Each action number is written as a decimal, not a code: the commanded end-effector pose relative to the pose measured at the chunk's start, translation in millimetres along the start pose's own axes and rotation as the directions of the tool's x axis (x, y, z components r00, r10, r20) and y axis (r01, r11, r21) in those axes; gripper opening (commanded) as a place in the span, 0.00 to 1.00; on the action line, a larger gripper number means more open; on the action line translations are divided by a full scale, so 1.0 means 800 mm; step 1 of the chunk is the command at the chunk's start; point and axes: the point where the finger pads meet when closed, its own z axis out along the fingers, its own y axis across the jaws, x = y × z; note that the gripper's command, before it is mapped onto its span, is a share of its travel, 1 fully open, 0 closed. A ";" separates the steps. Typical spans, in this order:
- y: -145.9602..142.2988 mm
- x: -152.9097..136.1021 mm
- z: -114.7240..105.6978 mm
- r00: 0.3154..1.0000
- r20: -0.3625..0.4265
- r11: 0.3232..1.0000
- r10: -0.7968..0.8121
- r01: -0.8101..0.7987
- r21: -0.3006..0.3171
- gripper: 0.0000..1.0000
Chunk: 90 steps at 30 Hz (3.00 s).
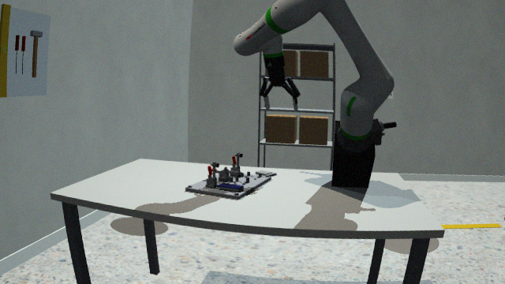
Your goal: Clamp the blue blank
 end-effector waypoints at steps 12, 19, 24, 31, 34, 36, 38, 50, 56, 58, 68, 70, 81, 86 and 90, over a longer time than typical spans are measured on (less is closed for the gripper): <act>-0.028 -0.085 -0.012 0.959 0.037 0.959 -0.282 0.280 0.040 1.00; -0.038 -0.126 -0.016 0.911 0.050 0.912 -0.408 0.405 0.064 1.00; -0.045 -0.169 -0.021 0.846 0.059 0.846 -0.530 0.525 0.090 1.00; -0.050 -0.213 -0.025 0.763 0.064 0.764 -0.643 0.634 0.119 1.00; -0.053 -0.256 -0.029 0.666 0.065 0.668 -0.743 0.729 0.150 1.00; -0.053 -0.256 -0.029 0.666 0.065 0.668 -0.743 0.729 0.150 1.00; -0.053 -0.256 -0.029 0.666 0.065 0.668 -0.743 0.729 0.150 1.00; -0.051 -0.339 -0.037 0.452 0.052 0.452 -0.891 0.867 0.210 1.00; -0.047 -0.376 -0.040 0.343 0.040 0.343 -0.938 0.909 0.237 1.00; -0.042 -0.410 -0.043 0.242 0.026 0.240 -0.970 0.935 0.262 1.00; -0.030 -0.465 -0.048 0.070 -0.004 0.066 -0.998 0.952 0.300 1.00; -0.025 -0.486 -0.050 0.005 -0.018 -0.001 -1.000 0.949 0.314 1.00; -0.012 -0.527 -0.055 -0.125 -0.049 -0.134 -0.991 0.931 0.340 0.28; -0.012 -0.527 -0.055 -0.125 -0.049 -0.134 -0.991 0.931 0.340 0.28; -0.012 -0.527 -0.055 -0.125 -0.049 -0.134 -0.991 0.931 0.340 0.28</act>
